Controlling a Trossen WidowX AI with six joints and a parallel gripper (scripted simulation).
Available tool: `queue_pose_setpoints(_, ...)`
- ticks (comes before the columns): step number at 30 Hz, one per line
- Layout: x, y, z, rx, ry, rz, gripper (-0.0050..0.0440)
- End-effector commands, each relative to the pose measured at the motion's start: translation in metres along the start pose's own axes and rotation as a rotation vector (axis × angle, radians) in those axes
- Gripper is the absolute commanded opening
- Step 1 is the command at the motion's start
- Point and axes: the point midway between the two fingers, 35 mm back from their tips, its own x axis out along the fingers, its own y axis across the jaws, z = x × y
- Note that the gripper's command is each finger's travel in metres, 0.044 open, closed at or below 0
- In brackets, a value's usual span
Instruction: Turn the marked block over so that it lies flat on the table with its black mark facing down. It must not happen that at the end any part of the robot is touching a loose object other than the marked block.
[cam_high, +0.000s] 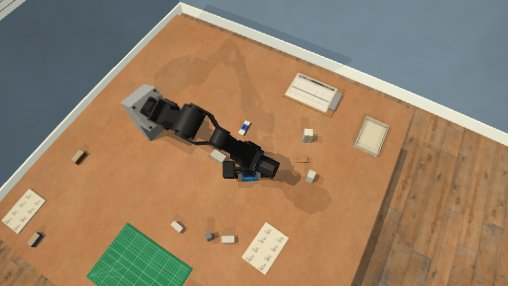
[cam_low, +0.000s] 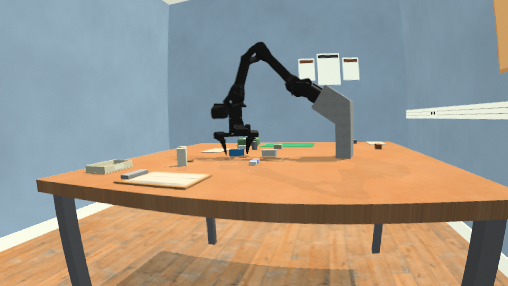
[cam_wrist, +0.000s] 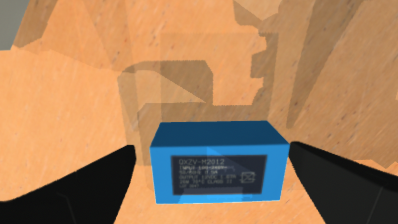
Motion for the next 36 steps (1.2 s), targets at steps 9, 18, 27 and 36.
queue_pose_setpoints(9,0.0049,-0.0036,-0.0021,0.003,0.002,-0.01,0.044)
queue_pose_setpoints(18,0.0041,-0.004,-0.0026,0.004,0.003,-0.012,0.044)
queue_pose_setpoints(27,0.0041,-0.0039,-0.0025,0.004,0.003,-0.012,0.044)
queue_pose_setpoints(36,0.0041,-0.0039,-0.0025,0.004,0.003,-0.012,0.044)
